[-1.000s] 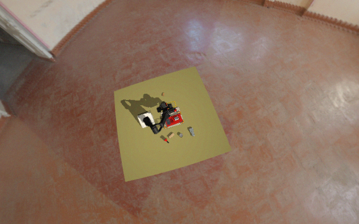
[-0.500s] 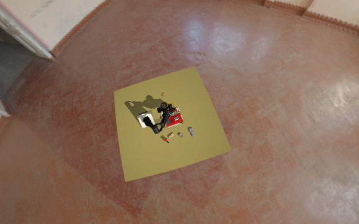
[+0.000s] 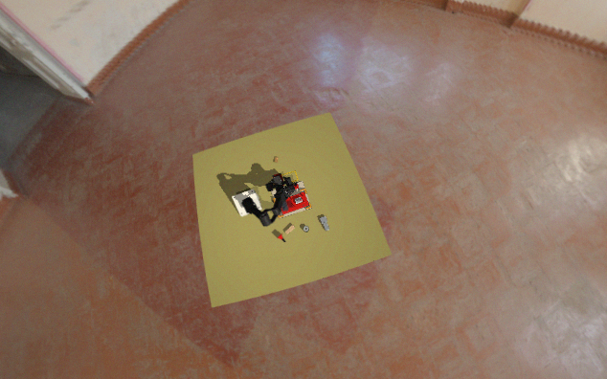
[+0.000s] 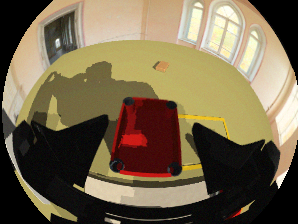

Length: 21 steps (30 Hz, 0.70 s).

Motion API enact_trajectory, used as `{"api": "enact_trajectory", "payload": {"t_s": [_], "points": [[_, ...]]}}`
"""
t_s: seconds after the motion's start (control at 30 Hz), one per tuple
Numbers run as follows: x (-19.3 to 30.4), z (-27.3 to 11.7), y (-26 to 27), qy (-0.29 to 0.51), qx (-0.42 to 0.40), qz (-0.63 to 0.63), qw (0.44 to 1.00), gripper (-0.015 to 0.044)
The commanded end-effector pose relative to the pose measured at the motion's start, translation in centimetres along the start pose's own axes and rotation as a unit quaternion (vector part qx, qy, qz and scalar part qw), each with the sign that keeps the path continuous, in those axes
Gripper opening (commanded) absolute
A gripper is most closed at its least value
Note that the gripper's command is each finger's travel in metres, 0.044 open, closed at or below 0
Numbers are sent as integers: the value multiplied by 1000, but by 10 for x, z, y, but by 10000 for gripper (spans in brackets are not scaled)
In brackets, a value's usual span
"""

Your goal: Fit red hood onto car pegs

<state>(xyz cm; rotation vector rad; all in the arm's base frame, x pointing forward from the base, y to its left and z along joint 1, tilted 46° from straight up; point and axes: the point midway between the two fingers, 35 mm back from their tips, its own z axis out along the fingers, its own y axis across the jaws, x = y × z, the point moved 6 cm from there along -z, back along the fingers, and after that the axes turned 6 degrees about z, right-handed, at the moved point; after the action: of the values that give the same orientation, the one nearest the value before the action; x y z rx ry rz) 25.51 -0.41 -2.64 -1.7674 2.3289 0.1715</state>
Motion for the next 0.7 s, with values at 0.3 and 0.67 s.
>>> {"api": "enact_trajectory", "payload": {"t_s": [0.3,0.67], "points": [[5,5,1,-1,-4,-1,1000,440],[9,7,0,-1,-4,-1,1000,440]]}}
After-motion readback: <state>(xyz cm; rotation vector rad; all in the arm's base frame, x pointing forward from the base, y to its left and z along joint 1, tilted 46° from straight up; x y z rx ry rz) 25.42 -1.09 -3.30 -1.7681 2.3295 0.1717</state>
